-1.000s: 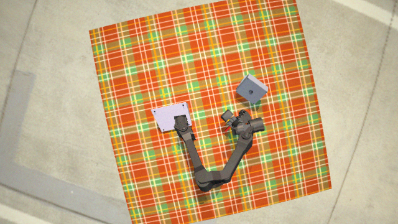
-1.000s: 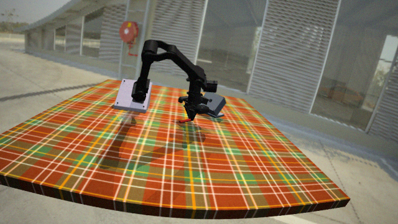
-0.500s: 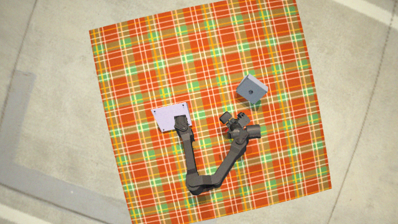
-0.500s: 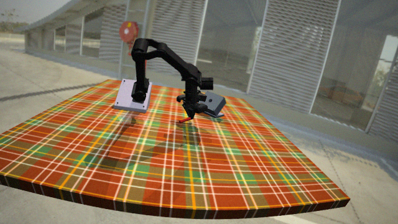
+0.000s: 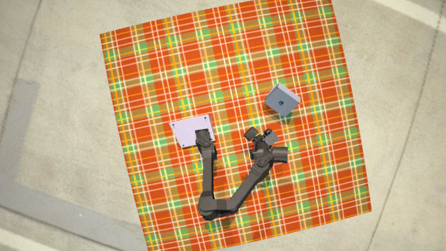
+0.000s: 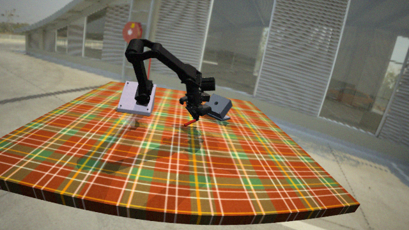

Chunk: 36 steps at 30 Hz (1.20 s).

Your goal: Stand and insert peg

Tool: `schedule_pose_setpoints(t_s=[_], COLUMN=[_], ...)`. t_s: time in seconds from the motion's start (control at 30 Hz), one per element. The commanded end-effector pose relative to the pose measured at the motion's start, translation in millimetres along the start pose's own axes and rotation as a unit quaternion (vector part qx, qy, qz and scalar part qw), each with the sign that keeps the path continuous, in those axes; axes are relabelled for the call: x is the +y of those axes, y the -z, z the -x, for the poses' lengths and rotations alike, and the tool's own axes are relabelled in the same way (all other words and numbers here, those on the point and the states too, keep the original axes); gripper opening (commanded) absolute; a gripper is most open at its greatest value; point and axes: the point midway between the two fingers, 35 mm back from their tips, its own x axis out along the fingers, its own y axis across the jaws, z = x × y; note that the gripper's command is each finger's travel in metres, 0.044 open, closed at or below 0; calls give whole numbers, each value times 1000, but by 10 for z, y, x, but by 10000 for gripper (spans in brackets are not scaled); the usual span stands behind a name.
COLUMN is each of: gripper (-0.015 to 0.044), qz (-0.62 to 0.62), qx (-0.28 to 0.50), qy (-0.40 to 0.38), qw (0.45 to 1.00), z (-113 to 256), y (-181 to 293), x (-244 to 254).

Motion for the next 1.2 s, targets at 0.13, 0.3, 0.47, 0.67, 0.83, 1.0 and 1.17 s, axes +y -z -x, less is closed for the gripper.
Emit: schedule_pose_setpoints(t_s=[0.13,0.3,0.47,0.67,0.83,1.0,1.17], gripper=[49,49,49,49,49,49,49], qz=[4,4,4,4,4,4,5], qx=[-36,-58,-79,-105,-127,-148,-170], qy=[-2,-2,-2,-2,-2,-2,-2], qw=[999,998,997,994,992,989,986], z=[41,69,97,129,155,179,203], y=[39,57,77,102,124,148,172], x=[25,25,24,24,23,22,22])
